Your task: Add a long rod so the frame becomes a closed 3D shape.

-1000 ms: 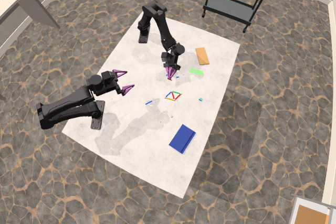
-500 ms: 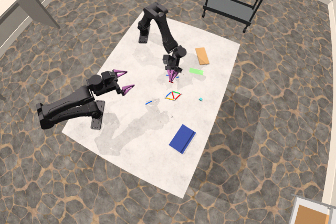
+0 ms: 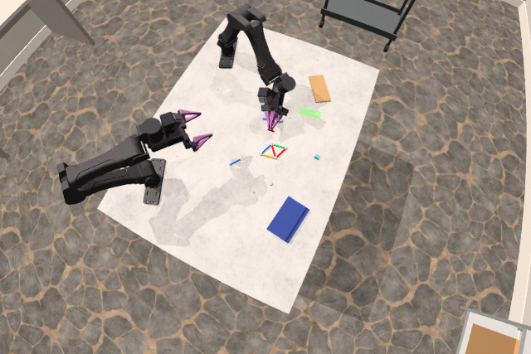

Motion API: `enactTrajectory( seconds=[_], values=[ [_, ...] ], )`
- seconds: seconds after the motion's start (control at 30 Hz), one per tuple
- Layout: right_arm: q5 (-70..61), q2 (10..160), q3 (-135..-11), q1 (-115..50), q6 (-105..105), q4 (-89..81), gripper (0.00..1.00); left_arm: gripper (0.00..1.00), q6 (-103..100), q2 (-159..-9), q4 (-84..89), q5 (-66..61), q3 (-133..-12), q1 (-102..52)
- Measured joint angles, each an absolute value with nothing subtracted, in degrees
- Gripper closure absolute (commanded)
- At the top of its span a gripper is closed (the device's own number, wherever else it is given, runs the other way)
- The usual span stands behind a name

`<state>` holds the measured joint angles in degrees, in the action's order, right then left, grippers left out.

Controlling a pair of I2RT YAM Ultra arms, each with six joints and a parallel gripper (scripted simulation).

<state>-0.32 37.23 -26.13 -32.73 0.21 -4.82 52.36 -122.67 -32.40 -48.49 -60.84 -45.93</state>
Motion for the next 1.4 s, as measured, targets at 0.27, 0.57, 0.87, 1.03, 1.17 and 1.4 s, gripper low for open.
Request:
enactTrajectory(
  seconds=[0.27, 0.57, 0.87, 1.03, 1.17, 1.4],
  values=[
    [-0.32, 37.23, -26.13, -32.73, 0.21, -4.82, 0.00, 1.00, 51.75, -125.64, -30.17, -47.62, -66.22, -46.92],
    [-0.32, 37.23, -26.13, -32.73, 0.21, -4.82, 0.00, 1.00, 51.03, -131.74, -26.68, -46.65, -77.67, -48.45],
    [-0.32, 37.23, -26.13, -32.73, 0.21, -4.82, 0.00, 1.00, 50.98, -133.60, -25.30, -46.50, -81.38, -48.82],
    [-0.32, 37.23, -26.13, -32.73, 0.21, -4.82, 0.00, 1.00, 50.98, -133.60, -25.21, -46.50, -81.52, -48.82],
    [-0.32, 37.23, -26.13, -32.73, 0.21, -4.82, 0.00, 1.00, 50.98, -133.60, -25.15, -46.50, -81.52, -48.82],
    [-0.32, 37.23, -26.13, -32.73, 0.21, -4.82, 0.00, 1.00, 51.03, -133.91, -25.17, -46.63, -81.54, -48.82]
  ],
)
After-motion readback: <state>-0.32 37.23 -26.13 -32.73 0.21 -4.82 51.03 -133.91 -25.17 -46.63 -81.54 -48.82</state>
